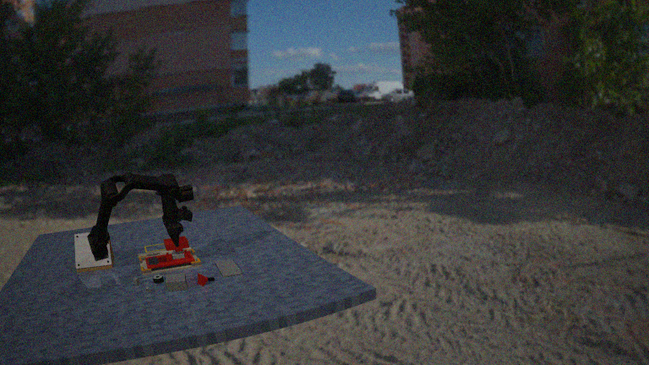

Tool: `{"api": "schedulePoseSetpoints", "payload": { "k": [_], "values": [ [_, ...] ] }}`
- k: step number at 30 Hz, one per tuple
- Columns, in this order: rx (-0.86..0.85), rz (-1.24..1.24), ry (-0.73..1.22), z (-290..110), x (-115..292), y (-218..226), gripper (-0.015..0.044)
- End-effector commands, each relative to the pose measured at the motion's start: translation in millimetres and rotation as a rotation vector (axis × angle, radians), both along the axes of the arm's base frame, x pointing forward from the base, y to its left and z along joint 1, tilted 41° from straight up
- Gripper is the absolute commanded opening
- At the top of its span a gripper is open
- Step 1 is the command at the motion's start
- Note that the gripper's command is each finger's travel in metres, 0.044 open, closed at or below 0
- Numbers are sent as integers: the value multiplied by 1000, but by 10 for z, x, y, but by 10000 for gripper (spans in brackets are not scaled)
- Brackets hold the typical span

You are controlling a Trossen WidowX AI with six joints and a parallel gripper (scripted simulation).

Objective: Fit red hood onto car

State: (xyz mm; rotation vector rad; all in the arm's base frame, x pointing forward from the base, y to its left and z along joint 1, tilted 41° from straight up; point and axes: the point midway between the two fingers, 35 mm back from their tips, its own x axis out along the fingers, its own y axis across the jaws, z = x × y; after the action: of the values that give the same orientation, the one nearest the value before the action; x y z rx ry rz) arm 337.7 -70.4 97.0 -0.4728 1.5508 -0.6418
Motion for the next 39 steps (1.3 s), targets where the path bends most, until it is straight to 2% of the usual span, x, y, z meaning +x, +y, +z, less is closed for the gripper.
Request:
{"api": "schedulePoseSetpoints", "payload": {
  "k": [1,39],
  "values": [
    [-7,2,6,-101,-29,-112,0],
    [-7,2,6,-171,-40,-159,0]
  ]
}}
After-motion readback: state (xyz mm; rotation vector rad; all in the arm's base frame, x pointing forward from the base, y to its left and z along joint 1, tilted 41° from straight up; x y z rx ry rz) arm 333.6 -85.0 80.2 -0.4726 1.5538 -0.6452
